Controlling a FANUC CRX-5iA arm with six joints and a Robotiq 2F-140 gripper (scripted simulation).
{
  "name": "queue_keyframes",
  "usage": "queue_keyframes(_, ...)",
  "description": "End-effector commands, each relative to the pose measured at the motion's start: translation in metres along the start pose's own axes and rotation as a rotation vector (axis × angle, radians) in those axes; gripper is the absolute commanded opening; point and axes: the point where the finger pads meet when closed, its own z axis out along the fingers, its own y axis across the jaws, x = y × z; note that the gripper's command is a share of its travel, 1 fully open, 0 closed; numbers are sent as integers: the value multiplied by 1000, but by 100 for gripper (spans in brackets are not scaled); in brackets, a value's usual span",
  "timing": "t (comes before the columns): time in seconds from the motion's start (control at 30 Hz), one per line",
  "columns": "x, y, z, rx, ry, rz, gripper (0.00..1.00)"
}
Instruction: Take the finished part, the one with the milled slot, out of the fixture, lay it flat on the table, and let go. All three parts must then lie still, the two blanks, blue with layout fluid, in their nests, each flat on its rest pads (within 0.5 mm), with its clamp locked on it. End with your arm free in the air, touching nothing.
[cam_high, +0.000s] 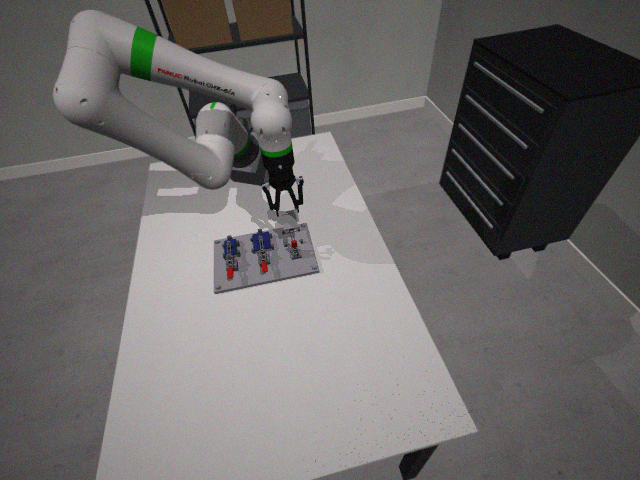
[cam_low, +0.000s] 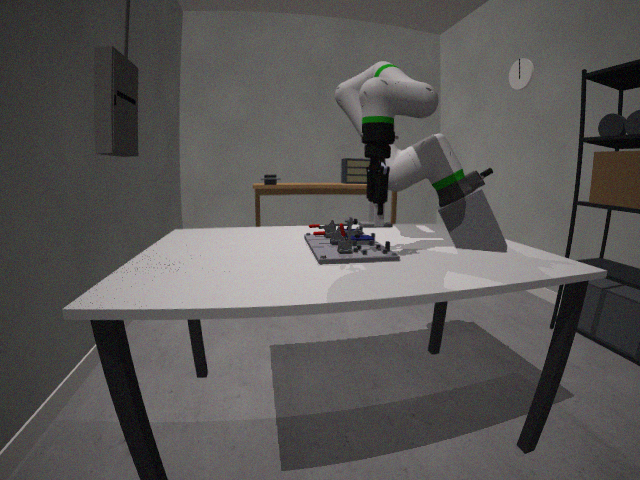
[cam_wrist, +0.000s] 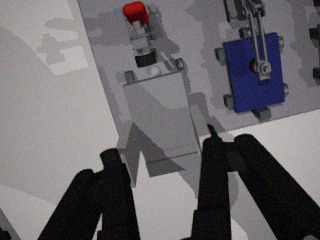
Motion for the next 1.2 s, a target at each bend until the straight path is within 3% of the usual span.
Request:
queue_keyframes(0.0, 0, 0, 0, 0, 0, 0, 0)
queue_keyframes(1.17, 0, -9, 0, 0, 0, 0, 0)
